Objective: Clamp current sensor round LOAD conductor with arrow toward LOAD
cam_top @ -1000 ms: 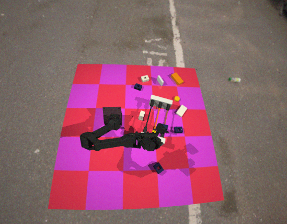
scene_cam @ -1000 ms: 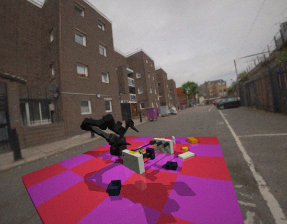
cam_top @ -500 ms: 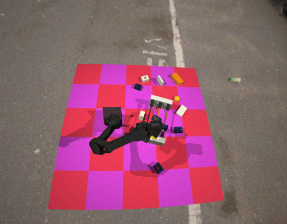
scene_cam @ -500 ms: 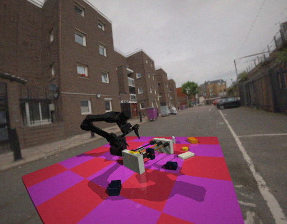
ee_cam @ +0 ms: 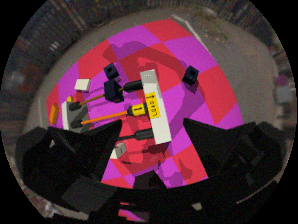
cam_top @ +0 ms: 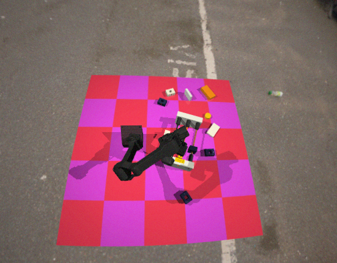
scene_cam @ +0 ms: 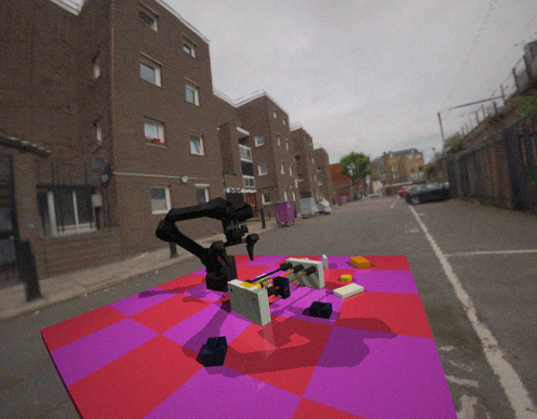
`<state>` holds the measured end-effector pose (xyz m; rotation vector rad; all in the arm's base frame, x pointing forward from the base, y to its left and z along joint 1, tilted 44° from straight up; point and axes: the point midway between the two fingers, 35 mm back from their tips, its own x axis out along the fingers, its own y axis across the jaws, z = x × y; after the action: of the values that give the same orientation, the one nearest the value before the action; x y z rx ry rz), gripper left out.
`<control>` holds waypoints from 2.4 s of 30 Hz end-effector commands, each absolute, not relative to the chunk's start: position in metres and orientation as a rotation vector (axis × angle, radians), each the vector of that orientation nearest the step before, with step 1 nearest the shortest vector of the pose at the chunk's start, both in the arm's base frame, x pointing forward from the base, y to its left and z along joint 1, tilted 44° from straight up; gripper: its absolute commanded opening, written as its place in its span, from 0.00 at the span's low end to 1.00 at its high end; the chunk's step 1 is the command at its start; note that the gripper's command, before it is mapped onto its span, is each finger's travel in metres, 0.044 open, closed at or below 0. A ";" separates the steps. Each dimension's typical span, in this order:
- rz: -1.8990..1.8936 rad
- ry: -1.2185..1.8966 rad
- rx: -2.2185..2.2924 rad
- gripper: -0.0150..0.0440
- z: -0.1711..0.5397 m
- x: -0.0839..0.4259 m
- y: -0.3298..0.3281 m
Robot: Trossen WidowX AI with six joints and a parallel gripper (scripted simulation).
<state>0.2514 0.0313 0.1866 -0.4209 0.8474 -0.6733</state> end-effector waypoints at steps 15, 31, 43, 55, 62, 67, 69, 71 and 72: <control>-0.684 0.839 -0.441 1.00 0.189 0.252 0.032; -0.680 1.283 -0.435 1.00 0.013 0.199 0.109; -0.680 1.283 -0.435 1.00 0.008 0.200 0.105; -0.679 1.283 -0.435 1.00 -0.007 0.204 0.092; -0.680 1.282 -0.435 1.00 -0.015 0.205 0.084; -0.680 1.282 -0.435 1.00 -0.021 0.206 0.078; -0.681 1.282 -0.435 1.00 -0.023 0.206 0.076; -0.681 1.281 -0.436 1.00 -0.025 0.206 0.073; -0.681 1.281 -0.436 1.00 -0.026 0.207 0.072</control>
<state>0.2073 0.0786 -0.0217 -0.4231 1.2798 -0.6780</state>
